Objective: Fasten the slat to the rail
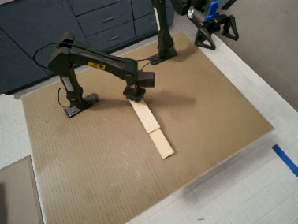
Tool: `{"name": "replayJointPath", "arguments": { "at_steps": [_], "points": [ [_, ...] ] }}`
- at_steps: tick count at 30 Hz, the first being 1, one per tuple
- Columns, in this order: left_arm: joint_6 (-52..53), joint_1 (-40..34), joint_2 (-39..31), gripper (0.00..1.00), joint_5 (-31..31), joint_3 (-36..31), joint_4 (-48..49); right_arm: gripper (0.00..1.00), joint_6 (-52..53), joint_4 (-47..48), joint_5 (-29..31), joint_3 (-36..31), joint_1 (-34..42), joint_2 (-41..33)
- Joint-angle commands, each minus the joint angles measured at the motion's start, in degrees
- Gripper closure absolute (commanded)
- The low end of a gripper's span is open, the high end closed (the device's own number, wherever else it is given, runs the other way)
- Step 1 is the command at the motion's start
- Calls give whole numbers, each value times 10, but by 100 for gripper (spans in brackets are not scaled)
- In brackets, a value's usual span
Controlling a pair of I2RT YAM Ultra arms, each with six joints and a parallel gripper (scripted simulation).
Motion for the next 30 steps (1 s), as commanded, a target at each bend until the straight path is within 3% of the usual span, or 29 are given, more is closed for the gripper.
{"name": "replayJointPath", "arguments": {
  "at_steps": [1,30],
  "points": [
    [0,0,-1,0,0,3,3,66,-4,-10,-3,22,-1,-1],
    [0,0,-1,0,0,3,3,66,-4,11,-3,6,-1,4]
  ]
}}
